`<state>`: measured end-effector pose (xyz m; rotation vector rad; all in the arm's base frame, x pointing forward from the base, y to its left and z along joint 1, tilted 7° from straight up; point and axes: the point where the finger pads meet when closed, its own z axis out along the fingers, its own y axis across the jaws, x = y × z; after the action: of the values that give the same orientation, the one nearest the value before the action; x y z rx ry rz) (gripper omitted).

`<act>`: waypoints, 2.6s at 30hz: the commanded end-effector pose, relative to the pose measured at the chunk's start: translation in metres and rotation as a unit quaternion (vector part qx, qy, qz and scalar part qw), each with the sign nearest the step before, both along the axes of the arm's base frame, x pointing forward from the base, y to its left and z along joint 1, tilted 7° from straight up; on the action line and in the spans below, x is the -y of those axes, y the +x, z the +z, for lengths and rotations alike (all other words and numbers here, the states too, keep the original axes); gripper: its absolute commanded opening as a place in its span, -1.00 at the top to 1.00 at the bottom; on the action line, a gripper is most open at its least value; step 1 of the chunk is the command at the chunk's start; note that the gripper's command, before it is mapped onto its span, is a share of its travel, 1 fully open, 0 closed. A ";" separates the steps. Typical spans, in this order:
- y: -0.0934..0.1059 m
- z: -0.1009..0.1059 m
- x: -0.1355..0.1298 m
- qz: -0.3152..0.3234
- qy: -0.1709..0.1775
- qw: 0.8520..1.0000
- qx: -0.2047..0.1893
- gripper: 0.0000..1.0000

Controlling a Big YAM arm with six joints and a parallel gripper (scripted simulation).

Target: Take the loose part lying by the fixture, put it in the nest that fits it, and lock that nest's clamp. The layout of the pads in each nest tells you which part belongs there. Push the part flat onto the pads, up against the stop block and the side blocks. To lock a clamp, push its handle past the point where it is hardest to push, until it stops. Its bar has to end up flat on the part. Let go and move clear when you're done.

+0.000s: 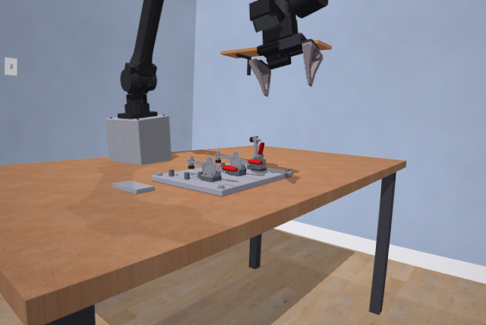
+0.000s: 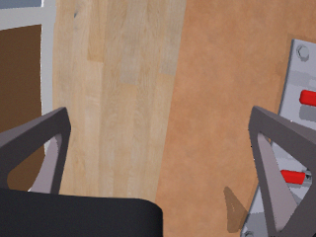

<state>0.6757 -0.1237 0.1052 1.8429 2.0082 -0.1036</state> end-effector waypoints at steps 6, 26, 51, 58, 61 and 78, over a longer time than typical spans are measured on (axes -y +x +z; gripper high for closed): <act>0.002 0.008 0.000 0.000 -0.001 1.000 0.007 -1.00; -0.034 0.019 -0.067 0.137 -0.007 0.990 -0.032 -1.00; -0.216 -0.027 -0.207 0.536 -0.018 0.823 -0.186 -1.00; -0.281 -0.042 -0.229 0.639 -0.017 0.736 -0.221 -1.00; -0.299 -0.046 -0.233 0.665 -0.017 0.711 -0.227 -1.00; -0.285 -0.047 -0.232 0.660 -0.018 0.716 -0.225 -1.00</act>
<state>0.3758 0.1045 0.0508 -0.0385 3.1186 -0.1768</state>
